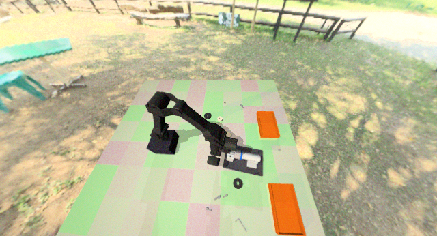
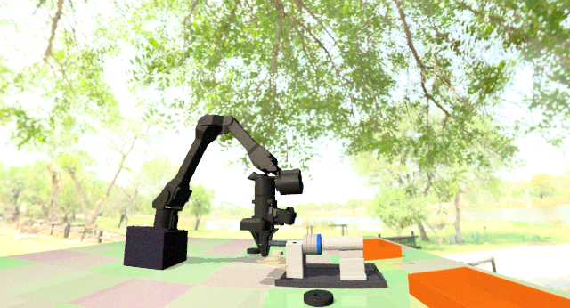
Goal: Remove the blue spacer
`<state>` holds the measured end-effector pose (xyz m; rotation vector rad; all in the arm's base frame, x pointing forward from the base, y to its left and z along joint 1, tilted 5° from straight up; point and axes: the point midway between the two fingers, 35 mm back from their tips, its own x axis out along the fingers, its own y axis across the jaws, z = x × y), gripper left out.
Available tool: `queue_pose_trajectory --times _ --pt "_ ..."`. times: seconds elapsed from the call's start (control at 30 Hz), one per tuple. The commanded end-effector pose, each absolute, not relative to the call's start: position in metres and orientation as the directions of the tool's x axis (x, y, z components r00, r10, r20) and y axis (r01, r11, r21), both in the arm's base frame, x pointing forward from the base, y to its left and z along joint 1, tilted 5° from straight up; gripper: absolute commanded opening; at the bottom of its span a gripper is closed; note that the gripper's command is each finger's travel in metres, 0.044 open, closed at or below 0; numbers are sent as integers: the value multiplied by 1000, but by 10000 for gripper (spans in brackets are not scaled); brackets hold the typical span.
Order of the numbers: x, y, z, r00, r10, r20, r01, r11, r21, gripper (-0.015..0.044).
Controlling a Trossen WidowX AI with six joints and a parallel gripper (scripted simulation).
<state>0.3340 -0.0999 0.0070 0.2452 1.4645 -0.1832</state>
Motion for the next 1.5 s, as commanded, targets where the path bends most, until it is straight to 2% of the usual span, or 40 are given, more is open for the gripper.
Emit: queue_pose_trajectory --times 0.0,1.47 --pt "332 -99 6 97 29 -995 268 962 54 0" --pt "328 -98 6 97 29 -995 268 962 54 0"
